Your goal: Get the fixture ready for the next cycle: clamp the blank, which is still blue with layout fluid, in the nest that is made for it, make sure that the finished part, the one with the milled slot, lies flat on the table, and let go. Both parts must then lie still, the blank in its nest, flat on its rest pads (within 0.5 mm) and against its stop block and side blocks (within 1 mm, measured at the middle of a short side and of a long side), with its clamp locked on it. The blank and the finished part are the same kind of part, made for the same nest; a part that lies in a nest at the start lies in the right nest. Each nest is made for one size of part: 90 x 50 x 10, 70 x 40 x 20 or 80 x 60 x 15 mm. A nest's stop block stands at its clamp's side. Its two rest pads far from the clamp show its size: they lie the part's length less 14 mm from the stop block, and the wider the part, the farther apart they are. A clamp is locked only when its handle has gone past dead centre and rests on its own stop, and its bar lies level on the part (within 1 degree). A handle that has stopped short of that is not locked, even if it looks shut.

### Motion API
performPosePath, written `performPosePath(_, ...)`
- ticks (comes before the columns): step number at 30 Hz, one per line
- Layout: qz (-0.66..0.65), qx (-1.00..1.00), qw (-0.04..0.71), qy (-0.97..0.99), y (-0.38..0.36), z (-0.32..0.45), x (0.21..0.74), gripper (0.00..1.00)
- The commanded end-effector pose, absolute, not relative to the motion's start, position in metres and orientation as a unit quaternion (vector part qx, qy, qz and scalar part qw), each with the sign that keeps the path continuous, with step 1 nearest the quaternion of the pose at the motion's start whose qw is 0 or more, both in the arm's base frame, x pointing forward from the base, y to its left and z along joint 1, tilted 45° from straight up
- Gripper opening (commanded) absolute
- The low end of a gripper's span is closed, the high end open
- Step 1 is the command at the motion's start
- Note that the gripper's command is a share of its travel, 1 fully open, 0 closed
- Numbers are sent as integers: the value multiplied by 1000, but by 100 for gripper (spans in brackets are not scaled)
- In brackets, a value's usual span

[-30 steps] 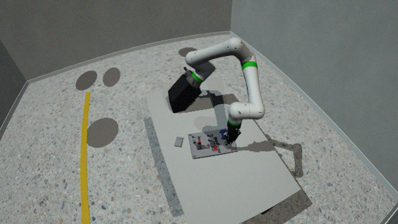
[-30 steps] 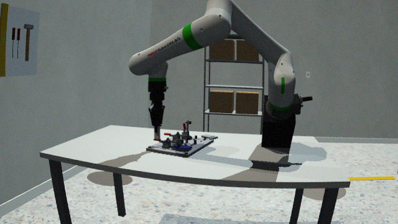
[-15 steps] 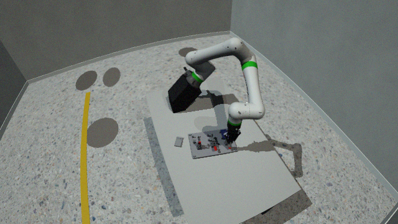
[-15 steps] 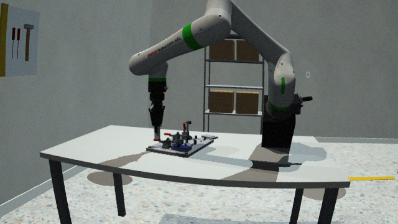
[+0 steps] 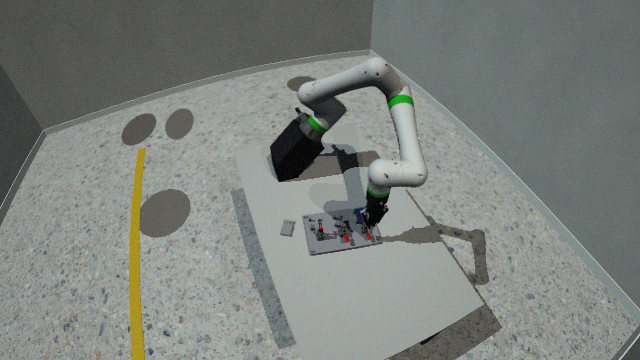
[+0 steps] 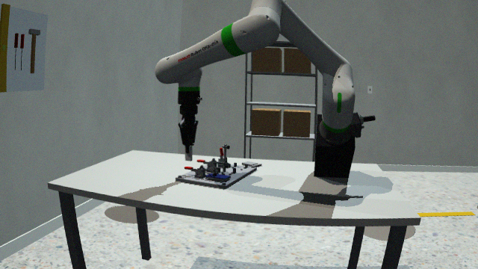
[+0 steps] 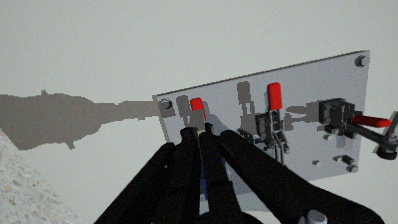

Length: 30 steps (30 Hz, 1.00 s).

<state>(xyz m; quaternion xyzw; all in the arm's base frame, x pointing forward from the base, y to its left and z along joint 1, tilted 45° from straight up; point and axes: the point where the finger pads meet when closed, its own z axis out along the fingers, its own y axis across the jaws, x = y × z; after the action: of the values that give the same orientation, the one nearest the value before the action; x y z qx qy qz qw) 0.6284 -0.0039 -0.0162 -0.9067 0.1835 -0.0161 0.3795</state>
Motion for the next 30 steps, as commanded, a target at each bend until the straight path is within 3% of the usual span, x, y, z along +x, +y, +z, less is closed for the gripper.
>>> performPosePath(1,-16,-907,379,184,-7,-13,628,0)
performPosePath(22,-16,-907,379,184,-33,14,621,0)
performPosePath(23,-16,-907,379,184,-33,14,621,100)
performPosePath(30,-16,-907,379,184,-33,14,621,100)
